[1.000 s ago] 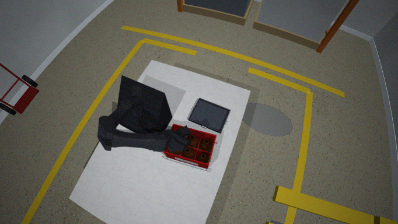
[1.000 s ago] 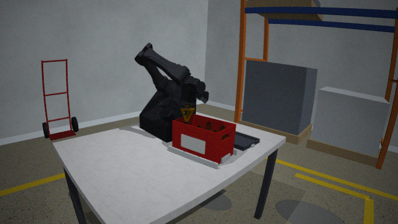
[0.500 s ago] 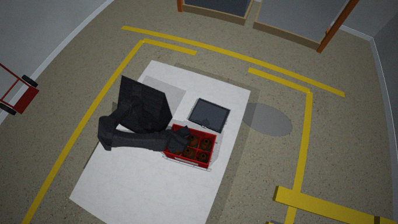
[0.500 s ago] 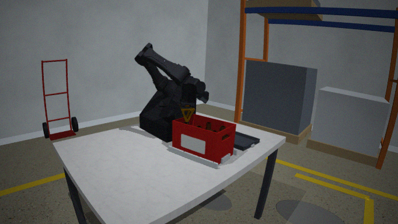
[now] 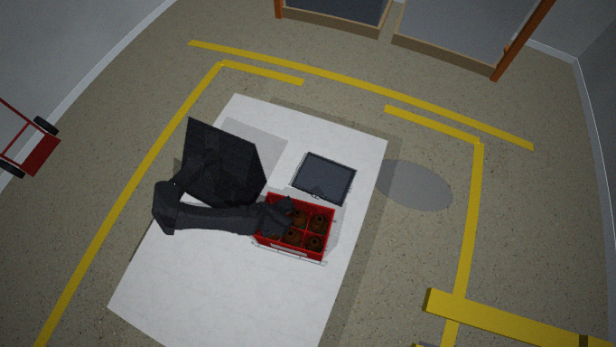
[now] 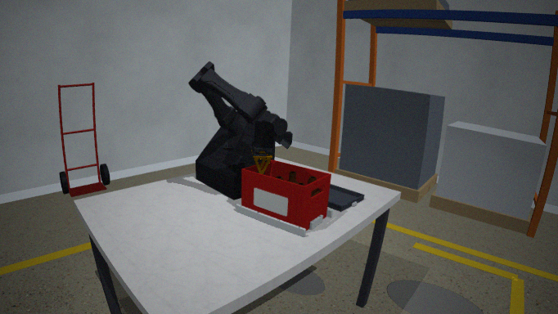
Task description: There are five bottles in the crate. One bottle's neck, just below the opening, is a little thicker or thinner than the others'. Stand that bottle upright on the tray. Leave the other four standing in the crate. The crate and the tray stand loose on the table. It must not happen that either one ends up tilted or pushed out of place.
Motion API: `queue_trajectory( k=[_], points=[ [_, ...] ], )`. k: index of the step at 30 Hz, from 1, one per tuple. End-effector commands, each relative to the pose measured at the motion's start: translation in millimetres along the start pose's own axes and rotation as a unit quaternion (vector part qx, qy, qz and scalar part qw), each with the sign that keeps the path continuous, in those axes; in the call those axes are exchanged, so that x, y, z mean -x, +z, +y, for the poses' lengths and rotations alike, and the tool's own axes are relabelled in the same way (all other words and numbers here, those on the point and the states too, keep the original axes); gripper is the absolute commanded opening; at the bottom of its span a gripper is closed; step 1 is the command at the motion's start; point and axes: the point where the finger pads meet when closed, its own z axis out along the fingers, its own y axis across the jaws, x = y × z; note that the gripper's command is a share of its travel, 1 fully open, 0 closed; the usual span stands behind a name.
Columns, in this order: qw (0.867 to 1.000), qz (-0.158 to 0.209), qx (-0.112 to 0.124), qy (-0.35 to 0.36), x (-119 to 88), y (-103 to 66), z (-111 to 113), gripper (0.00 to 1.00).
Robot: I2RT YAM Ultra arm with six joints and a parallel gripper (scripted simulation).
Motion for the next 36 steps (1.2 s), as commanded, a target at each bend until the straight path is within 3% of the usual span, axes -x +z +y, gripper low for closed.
queue_trajectory(
  k=[1,4,18,20,36],
  points=[
    [1.0,-0.01,-0.007,0.0,4.5,-0.1,-0.4,0.61],
    [1.0,-0.005,0.002,-0.007,5.9,9.4,5.1,0.61],
    [1.0,-0.01,-0.007,0.0,6.0,15.5,-2.4,0.61],
    [1.0,-0.006,0.002,-0.007,6.0,21.4,4.8,0.61],
    [1.0,-0.011,-0.007,-0.002,8.2,19.3,-1.8,0.61]
  ],
)
